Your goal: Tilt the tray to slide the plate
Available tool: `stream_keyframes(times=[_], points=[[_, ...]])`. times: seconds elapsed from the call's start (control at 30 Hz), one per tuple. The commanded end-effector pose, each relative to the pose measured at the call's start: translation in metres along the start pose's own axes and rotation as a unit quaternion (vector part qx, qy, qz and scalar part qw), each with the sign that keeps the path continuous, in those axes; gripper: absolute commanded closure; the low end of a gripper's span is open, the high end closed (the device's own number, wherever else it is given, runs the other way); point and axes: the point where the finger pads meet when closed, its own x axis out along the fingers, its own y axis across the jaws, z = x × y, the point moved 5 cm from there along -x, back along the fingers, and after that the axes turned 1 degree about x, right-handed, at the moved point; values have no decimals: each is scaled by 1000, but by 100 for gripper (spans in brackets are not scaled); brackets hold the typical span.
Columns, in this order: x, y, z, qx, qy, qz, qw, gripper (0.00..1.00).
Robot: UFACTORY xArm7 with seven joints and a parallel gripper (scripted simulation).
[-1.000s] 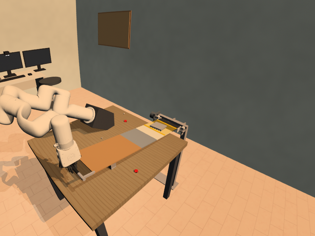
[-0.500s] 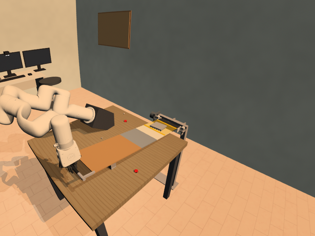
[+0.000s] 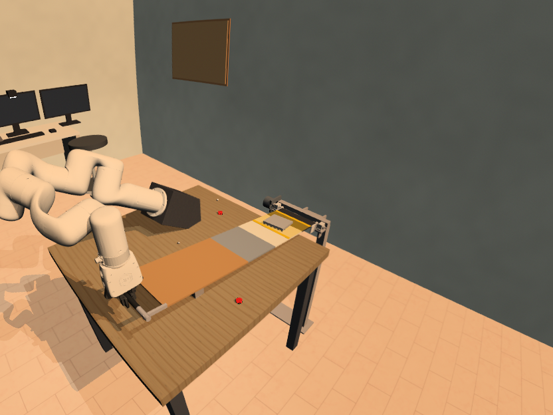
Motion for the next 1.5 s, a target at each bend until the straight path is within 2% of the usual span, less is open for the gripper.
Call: stream_keyframes(times=[0.0, 0.07, 0.13, 0.2, 0.27, 0.3, 0.33, 0.43, 0.67, 1.2, 1.27, 1.37, 1.4, 1.43, 1.47], points=[[-4, 1, 1, 0, -3, 0, 1000, 100], [-4, 1, 1, 0, -3, 0, 1000, 100], [-32, 5, 1, 0, -3, 0, 1000, 100], [-69, 12, 1, 0, -3, 0, 1000, 100], [-88, 16, 1, 0, -3, 0, 1000, 100], [-83, 15, 1, 0, -3, 0, 1000, 100], [-69, 12, 1, 0, -3, 0, 1000, 100], [-18, 3, 1, 0, -3, 0, 1000, 100], [-8, 1, 1, 0, -3, 0, 1000, 100], [-6, 1, 1, 0, -3, 0, 1000, 100], [-30, 5, 1, 0, -3, 0, 1000, 100], [-81, 15, 1, 0, -3, 0, 1000, 100], [-86, 16, 1, 0, -3, 0, 1000, 100], [-81, 15, 1, 0, -3, 0, 1000, 100], [-68, 12, 1, 0, -3, 0, 1000, 100]])
